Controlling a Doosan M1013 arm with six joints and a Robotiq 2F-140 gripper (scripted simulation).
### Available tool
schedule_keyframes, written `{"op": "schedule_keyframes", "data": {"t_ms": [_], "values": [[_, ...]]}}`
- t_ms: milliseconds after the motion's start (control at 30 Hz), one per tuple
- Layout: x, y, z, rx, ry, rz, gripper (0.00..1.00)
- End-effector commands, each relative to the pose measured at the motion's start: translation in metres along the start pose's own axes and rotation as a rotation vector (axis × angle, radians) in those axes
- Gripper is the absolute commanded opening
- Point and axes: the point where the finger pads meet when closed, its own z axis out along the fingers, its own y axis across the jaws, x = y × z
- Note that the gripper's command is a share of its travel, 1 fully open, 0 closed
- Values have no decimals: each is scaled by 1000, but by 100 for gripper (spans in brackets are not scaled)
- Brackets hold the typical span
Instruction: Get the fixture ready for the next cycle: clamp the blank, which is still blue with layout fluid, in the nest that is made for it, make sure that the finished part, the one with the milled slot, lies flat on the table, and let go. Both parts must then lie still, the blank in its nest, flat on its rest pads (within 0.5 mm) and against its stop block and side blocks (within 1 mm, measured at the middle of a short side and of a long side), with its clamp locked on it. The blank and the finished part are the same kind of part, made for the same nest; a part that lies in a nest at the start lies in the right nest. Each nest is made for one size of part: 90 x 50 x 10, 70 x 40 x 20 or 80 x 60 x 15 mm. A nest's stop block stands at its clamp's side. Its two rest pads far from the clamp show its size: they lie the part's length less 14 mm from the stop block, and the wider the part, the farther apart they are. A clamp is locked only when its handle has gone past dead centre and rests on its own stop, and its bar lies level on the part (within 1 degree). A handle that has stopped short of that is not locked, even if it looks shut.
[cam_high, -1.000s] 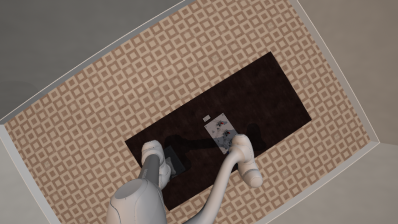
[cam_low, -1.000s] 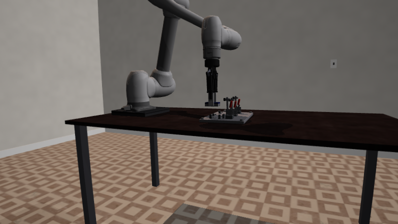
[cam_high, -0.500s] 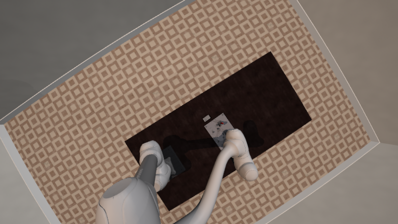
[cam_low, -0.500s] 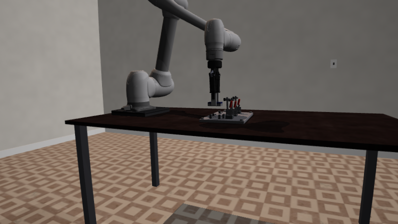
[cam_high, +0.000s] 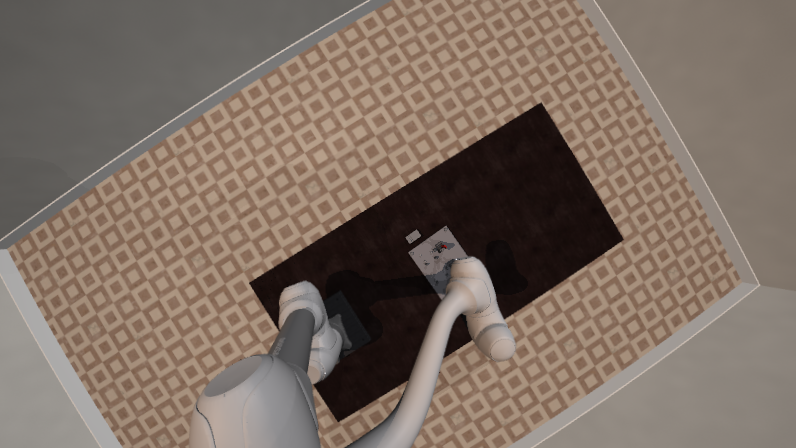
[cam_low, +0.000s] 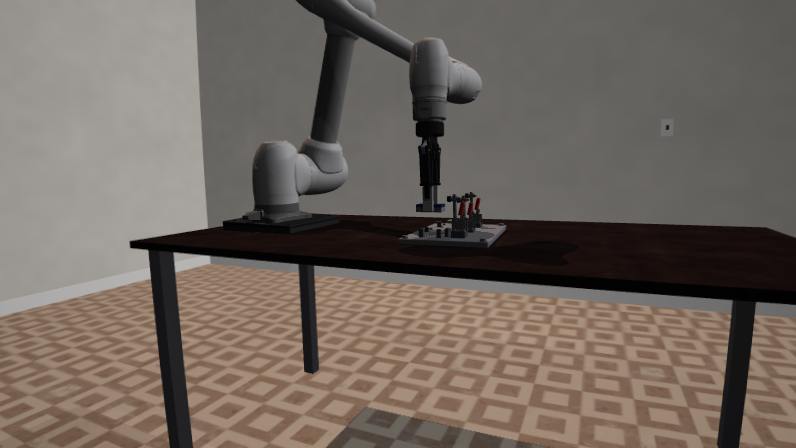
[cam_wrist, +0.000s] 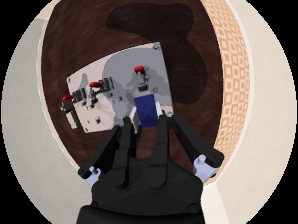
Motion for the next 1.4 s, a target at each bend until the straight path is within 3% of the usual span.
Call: {"op": "schedule_keyframes", "data": {"t_ms": [0,633,1100,1367], "values": [[0,0,0,0,0,0,0],[0,0,2,0,0,0,0],[3,0,27,0,0,0,0],[3,0,30,0,0,0,0]]}}
